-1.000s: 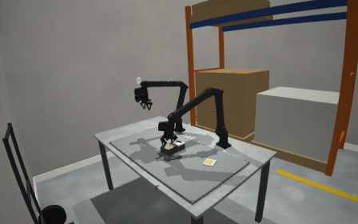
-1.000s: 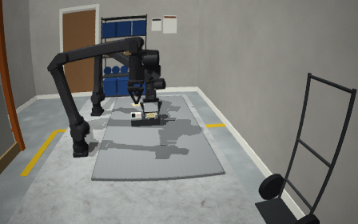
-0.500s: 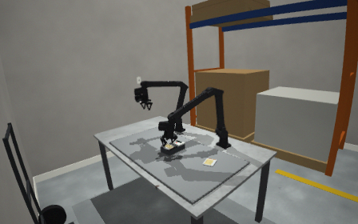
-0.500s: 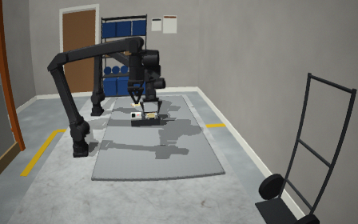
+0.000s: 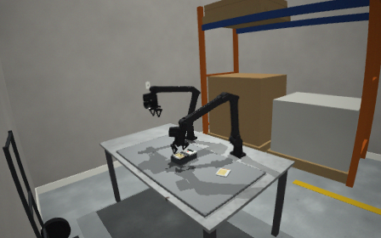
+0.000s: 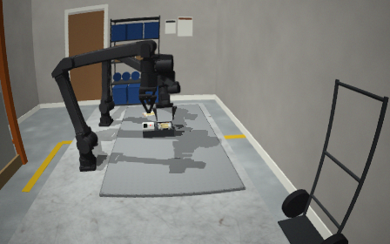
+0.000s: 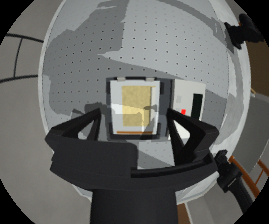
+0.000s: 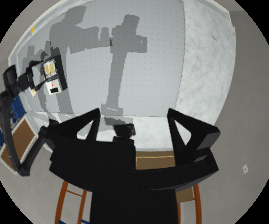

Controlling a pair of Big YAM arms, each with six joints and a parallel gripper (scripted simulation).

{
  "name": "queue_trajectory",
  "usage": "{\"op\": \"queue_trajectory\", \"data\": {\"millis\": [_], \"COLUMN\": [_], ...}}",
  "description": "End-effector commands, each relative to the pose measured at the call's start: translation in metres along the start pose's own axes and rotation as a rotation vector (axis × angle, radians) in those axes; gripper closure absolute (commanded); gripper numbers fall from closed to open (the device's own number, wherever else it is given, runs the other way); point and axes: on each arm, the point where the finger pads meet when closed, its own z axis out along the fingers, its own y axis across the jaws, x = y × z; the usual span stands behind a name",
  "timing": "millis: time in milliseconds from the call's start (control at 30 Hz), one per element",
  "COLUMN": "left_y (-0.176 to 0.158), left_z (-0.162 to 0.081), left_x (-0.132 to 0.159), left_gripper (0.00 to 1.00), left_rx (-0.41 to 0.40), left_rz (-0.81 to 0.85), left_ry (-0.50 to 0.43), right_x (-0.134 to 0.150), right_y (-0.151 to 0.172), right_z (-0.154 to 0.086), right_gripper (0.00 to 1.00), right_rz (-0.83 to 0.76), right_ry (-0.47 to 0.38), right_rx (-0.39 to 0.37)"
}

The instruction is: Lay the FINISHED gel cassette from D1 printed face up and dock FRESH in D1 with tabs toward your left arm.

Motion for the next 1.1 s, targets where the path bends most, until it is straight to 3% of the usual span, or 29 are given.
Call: {"op": "queue_trajectory", "data": {"millis": [0, 1067], "left_y": [0.020, 0.019], "left_z": [-0.023, -0.055], "left_x": [-0.013, -0.013], "left_gripper": [0.02, 0.02], "left_rx": [-0.046, -0.042], "left_rz": [0.016, 0.017], "left_ry": [-0.027, -0.023], "right_x": [-0.010, -0.010], "right_y": [-0.002, -0.002], "right_z": [-0.018, -0.018], "right_gripper": [0.00, 0.00], "right_rz": [-0.007, -0.007], "right_ry": [-0.019, -0.019], "right_rx": [0.002, 0.002]}}
